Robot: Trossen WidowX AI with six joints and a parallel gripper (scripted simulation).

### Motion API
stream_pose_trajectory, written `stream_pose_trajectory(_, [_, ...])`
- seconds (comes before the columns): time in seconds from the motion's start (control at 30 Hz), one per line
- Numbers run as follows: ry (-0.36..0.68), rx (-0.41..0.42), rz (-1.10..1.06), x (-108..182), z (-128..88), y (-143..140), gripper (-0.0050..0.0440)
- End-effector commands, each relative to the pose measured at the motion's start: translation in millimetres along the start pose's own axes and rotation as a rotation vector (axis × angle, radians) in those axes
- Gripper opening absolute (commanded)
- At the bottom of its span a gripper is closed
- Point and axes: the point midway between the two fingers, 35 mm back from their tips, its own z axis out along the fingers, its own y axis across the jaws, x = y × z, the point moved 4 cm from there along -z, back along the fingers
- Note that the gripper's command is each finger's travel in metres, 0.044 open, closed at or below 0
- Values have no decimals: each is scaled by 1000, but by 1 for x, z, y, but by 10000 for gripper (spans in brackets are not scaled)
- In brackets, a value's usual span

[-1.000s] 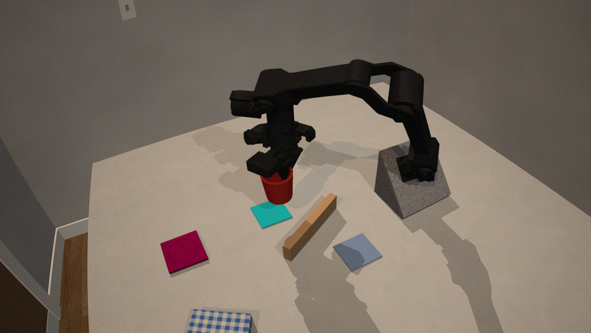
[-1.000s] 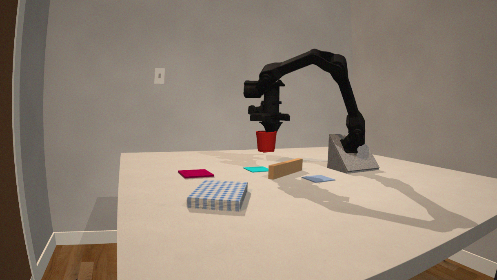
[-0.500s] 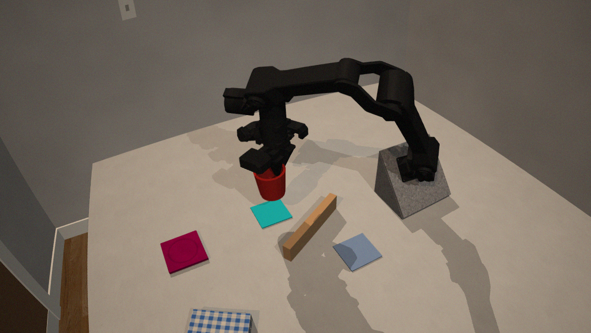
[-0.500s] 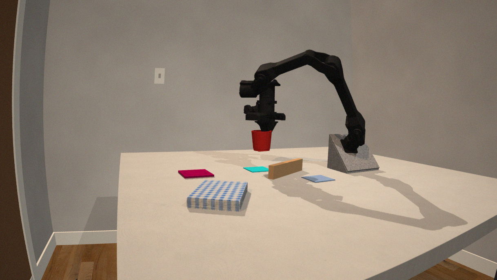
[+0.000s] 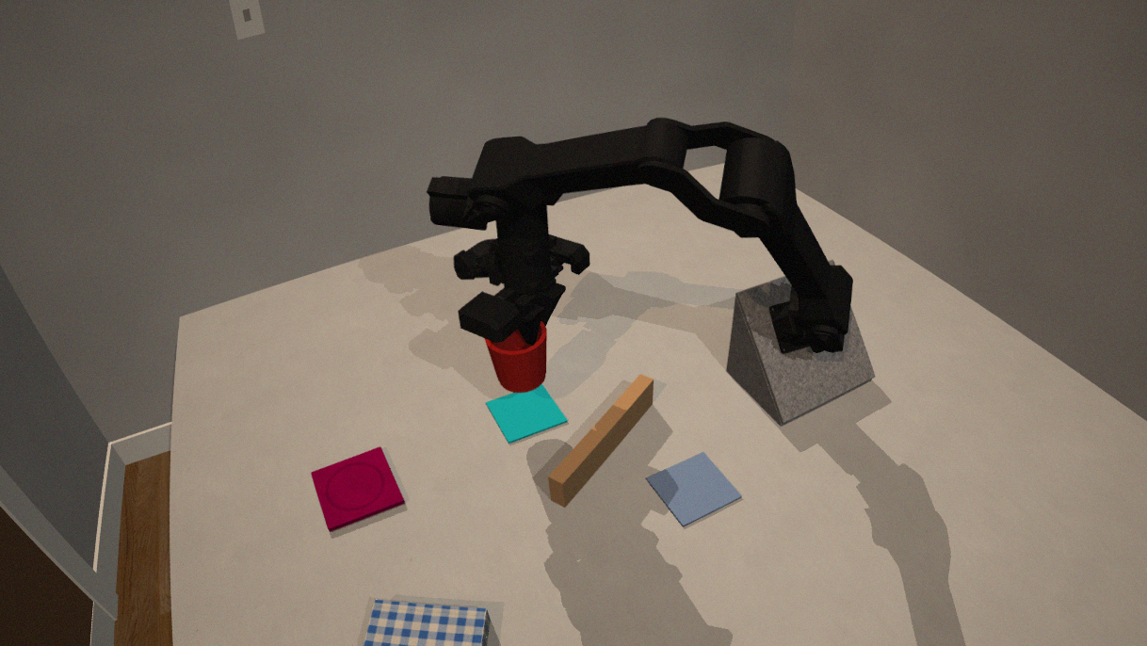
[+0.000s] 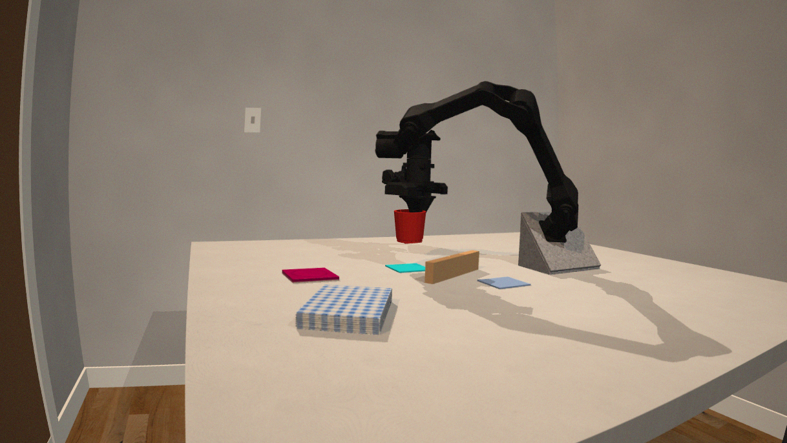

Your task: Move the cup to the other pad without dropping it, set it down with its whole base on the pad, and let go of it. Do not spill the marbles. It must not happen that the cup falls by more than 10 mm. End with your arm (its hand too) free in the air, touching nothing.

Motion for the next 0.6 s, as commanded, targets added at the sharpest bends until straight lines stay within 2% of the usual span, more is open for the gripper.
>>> stream_pose_trajectory(0.0, [-9, -7, -2, 0, 5, 3, 0])
stream_pose_trajectory(0.57, [-8, -8, -2, -1, 42, 3, 0])
